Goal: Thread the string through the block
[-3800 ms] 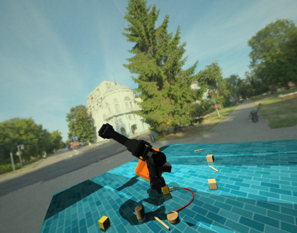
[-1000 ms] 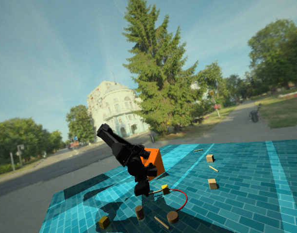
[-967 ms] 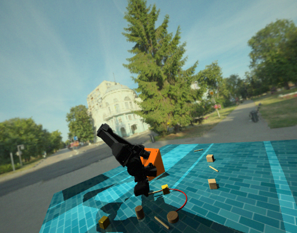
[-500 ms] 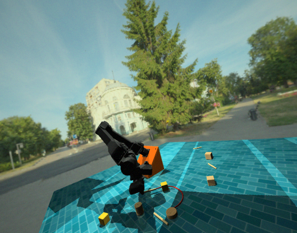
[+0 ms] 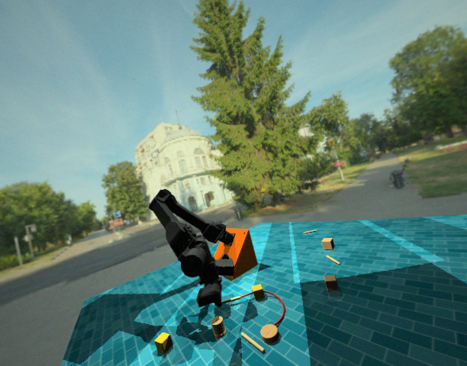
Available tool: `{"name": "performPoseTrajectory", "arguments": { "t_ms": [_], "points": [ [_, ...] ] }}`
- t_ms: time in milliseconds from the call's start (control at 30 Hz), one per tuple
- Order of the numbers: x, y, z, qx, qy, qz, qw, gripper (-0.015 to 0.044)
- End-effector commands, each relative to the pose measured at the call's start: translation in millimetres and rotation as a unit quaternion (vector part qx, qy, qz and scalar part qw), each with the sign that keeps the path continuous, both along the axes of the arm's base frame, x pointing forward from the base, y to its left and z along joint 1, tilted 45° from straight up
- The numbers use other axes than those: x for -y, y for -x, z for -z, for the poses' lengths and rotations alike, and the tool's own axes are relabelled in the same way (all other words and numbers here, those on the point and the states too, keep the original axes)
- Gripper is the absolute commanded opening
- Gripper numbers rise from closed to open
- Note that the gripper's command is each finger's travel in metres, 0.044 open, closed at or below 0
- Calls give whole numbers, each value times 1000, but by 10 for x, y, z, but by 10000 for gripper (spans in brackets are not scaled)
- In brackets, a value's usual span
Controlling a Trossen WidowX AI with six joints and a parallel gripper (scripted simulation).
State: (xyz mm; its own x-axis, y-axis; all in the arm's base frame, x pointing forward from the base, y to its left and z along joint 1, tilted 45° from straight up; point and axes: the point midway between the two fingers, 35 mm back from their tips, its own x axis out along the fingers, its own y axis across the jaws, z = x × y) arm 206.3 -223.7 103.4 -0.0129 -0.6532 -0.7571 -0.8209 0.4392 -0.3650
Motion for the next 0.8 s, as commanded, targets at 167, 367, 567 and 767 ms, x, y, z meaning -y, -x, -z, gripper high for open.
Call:
{"name": "performPoseTrajectory", "arguments": {
  "t_ms": [167, 367, 567, 767],
  "points": [
    [126, 88, 15, 10, 10, -10, 1000, 0],
    [126, 88, 15, 10, 10, -10, 1000, 0],
    [126, 88, 15, 10, 10, -10, 1000, 0],
    [126, 88, 15, 10, 10, -10, 1000, 0]
  ]
}}
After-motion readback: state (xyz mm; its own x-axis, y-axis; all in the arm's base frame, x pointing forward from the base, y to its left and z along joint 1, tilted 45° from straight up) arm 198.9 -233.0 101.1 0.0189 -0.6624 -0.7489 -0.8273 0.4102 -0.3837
